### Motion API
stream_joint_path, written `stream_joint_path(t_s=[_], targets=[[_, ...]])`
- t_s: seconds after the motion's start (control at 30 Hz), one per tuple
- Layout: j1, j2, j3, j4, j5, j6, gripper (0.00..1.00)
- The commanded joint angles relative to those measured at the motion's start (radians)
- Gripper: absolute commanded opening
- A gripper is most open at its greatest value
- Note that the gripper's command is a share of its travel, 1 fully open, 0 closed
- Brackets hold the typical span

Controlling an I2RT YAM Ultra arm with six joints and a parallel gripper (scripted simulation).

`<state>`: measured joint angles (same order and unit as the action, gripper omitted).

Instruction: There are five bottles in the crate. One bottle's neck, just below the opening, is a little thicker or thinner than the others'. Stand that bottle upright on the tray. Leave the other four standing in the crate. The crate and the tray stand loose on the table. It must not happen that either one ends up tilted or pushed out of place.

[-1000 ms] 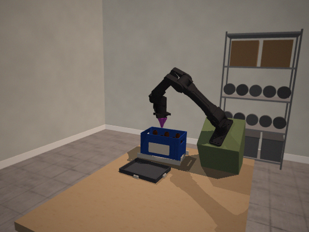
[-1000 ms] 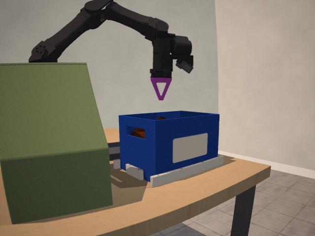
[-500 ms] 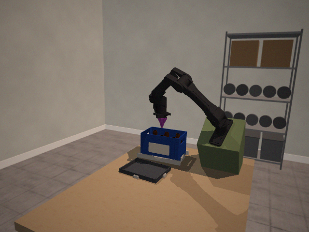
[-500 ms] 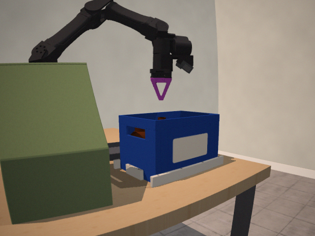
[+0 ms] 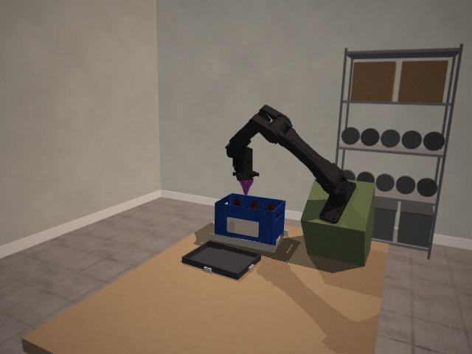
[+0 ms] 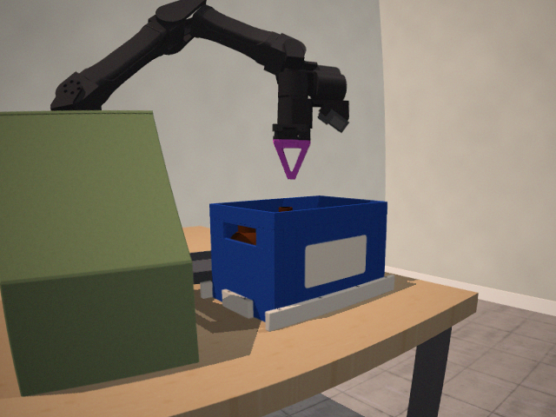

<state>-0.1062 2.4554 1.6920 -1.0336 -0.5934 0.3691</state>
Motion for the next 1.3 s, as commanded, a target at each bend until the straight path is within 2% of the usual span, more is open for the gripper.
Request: stream_joint_path(t_s=[0.0, 0.03, 0.1, 0.43, 0.6, 0.67, 0.7, 0.9, 1.27], targets=[[-0.043, 0.041, 0.11, -0.043, 0.01, -0.014, 0.0], [-0.046, 0.064, 0.149, -0.058, 0.011, -0.017, 0.0], [-0.046, 0.064, 0.149, -0.058, 0.011, -0.017, 0.0], [-0.081, 0.348, 0.618, -0.246, 0.016, -0.047, 0.0], [-0.094, 0.464, 0.807, -0.332, 0.019, -0.064, 0.0], [-0.094, 0.464, 0.807, -0.332, 0.019, -0.064, 0.0], [-0.096, 0.494, 0.861, -0.362, 0.02, -0.07, 0.0], [-0.101, 0.553, 0.962, -0.416, 0.021, -0.08, 0.0], [-0.101, 0.583, 1.022, -0.453, 0.021, -0.084, 0.0]])
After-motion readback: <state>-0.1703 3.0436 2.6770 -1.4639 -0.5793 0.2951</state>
